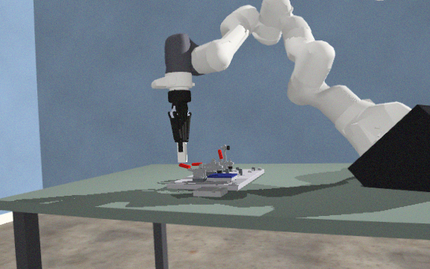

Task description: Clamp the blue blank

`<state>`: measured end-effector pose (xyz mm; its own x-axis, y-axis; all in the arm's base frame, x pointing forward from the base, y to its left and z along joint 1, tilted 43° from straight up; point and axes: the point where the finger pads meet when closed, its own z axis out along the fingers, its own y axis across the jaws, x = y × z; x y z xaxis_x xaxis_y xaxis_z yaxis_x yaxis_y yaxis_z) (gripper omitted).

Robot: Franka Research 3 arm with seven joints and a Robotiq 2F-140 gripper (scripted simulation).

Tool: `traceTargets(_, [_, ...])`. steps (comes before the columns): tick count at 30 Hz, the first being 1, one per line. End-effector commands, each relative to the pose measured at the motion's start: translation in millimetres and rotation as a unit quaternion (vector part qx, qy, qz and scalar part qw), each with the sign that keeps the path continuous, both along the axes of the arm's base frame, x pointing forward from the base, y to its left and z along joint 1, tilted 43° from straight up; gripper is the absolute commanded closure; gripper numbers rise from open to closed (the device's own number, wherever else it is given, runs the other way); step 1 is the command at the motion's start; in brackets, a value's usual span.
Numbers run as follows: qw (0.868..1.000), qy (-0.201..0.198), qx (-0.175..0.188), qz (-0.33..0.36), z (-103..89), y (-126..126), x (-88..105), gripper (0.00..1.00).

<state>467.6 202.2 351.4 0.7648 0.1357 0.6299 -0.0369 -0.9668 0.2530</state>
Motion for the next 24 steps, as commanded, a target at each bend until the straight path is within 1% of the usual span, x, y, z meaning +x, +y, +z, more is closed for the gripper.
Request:
traceTargets(1, [1.000, 0.001, -0.001, 0.001, 0.7, -0.3, -0.4, 1.00])
traceTargets(18, [1.000, 0.001, -0.001, 0.001, -0.2, -0.8, -1.7, 1.00])
traceTargets(24, [1.000, 0.001, -0.001, 0.001, 2.6, 0.0, -4.1, 1.00])
